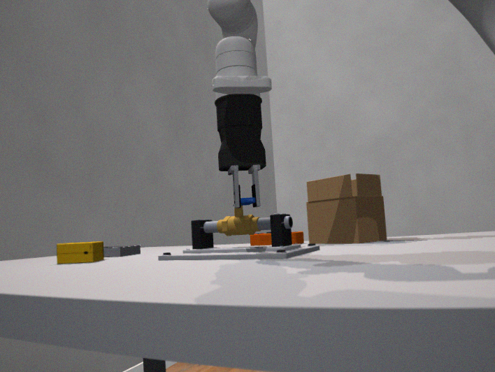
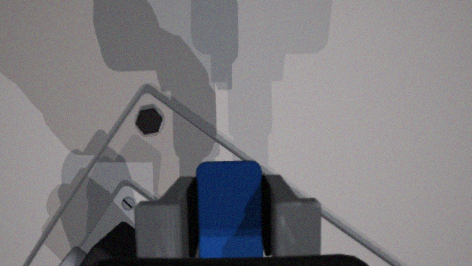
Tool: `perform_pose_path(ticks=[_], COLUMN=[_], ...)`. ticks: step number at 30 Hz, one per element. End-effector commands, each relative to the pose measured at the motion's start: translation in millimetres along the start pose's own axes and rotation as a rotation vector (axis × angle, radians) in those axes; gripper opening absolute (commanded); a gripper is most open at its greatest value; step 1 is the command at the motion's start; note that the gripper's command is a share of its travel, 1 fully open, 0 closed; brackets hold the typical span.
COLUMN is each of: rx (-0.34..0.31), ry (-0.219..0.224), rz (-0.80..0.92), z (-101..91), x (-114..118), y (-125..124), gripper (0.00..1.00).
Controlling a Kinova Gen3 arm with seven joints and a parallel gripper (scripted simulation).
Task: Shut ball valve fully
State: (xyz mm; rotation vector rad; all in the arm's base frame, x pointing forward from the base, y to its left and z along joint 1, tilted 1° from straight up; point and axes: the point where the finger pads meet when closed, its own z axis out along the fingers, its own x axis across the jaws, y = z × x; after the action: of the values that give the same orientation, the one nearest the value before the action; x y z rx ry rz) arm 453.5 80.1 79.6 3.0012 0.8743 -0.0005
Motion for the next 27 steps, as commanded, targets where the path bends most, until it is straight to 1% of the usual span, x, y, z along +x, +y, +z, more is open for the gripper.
perform_pose_path(ticks=[1, 27], rx=[-0.001, -0.001], ry=[0.003, 0.003], rz=[0.003, 0.158], z=[-0.9, -1.0], x=[1.4, 15.5], y=[0.3, 1.4], gripper=[0.0, 0.0])
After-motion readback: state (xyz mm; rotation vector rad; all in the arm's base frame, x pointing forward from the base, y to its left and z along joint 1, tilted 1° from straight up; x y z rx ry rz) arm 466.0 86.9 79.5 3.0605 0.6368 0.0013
